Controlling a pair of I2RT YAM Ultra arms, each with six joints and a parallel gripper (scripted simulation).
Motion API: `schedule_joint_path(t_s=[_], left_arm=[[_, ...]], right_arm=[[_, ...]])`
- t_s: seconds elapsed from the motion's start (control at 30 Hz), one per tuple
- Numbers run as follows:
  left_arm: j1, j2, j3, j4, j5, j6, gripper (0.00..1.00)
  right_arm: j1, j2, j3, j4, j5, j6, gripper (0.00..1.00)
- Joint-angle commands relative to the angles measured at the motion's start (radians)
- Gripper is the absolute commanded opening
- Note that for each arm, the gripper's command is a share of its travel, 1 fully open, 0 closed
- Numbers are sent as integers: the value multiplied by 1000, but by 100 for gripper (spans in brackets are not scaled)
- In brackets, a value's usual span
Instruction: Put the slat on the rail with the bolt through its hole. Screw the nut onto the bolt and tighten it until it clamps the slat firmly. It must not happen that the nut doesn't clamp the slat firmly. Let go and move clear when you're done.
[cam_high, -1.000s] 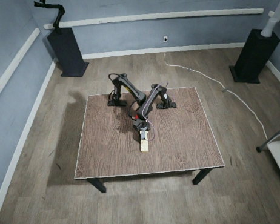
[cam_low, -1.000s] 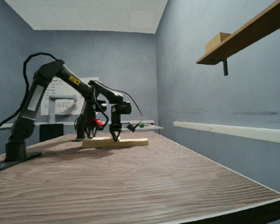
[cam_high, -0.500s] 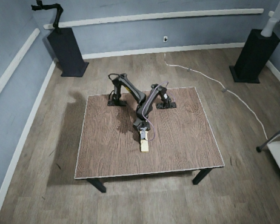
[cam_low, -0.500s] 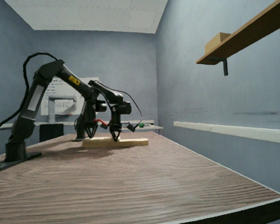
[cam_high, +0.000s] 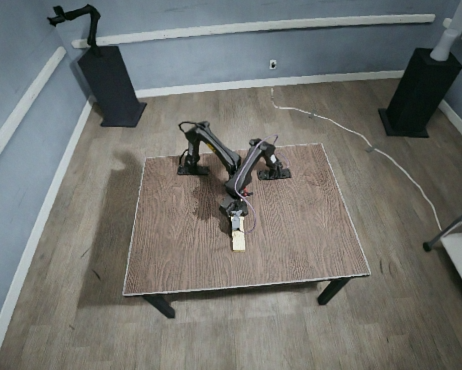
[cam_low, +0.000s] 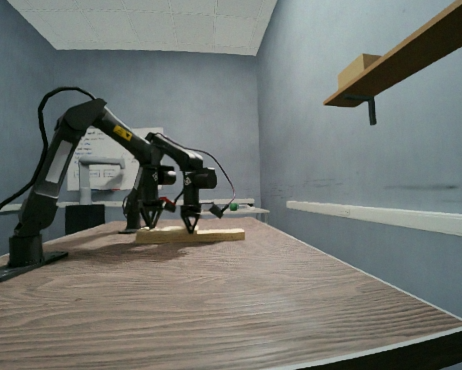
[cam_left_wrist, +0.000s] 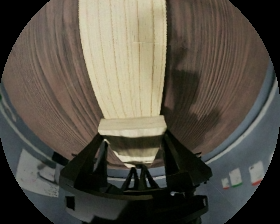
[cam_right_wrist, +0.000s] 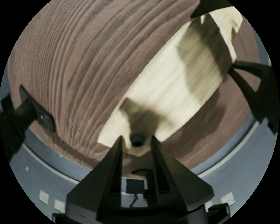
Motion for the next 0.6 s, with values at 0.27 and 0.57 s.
schedule_joint_path(t_s=[0.27, 0.57], left_arm=[[0, -8, 6, 0, 0, 0, 72], [0, -8, 6, 0, 0, 0, 72]], right_arm=[[4, -12, 18, -21, 11, -587, 34], [4, -13, 22, -26, 12, -993, 34]])
